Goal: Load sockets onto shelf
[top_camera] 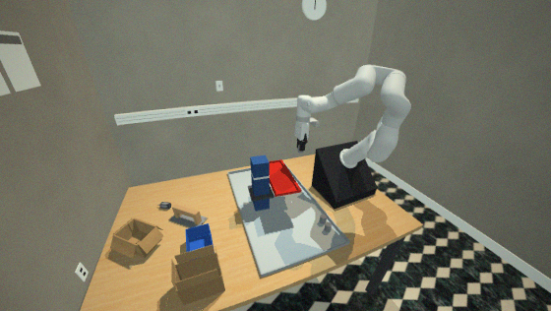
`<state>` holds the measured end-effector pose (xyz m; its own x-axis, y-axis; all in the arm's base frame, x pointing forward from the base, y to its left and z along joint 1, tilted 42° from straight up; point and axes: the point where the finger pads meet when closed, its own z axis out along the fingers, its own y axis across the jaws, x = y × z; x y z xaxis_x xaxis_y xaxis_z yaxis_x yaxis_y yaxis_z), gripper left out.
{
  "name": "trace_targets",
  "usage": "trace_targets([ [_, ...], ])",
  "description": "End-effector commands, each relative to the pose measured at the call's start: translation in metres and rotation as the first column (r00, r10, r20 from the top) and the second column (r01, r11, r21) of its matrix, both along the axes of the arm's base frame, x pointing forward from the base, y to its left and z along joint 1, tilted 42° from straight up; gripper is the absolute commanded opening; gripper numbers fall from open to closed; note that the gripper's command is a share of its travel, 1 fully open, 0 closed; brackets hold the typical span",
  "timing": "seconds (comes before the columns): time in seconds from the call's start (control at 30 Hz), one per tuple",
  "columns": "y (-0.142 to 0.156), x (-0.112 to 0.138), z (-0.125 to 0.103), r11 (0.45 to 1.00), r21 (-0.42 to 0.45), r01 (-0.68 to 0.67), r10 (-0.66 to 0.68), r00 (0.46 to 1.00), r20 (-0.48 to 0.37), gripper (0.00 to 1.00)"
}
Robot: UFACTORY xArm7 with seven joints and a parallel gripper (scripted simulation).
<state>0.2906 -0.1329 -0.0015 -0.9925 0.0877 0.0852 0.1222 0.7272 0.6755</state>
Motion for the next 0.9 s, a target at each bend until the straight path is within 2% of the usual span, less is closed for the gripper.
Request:
trace_targets([
  [0.0,0.039,0.011,0.038,1.000,-0.012,0.000,0.000,1.000,0.004,0.00],
  [0.03,0.039,0.011,0.038,1.000,-0.012,0.000,0.000,1.000,0.004,0.00],
  [0.07,0.057,0.012,0.051,1.000,-0.012,-0.003,0.003,1.000,0.002,0.00],
  [0.1,0.057,0.012,0.051,1.000,-0.012,-0.003,0.003,1.000,0.002,0.00],
  [0.2,0.082,0.010,0.068,1.000,-0.013,-0.008,0.008,1.000,-0.003,0.00],
  [0.6,0.082,0.011,0.068,1.000,-0.013,-0.008,0.008,1.000,-0.003,0.00],
  [0.67,0.078,0.032,0.068,1.000,-0.016,-0.010,0.009,1.000,-0.005,0.00],
  [0.73,0.072,0.078,0.065,1.000,-0.019,-0.011,0.011,1.000,-0.006,0.00],
  [0.8,0.072,0.078,0.065,1.000,-0.019,-0.011,0.011,1.000,-0.006,0.00],
  [0.83,0.071,0.103,0.062,1.000,-0.019,-0.010,0.010,1.000,-0.005,0.00],
  [0.87,0.071,0.103,0.062,1.000,-0.019,-0.010,0.010,1.000,-0.005,0.00],
])
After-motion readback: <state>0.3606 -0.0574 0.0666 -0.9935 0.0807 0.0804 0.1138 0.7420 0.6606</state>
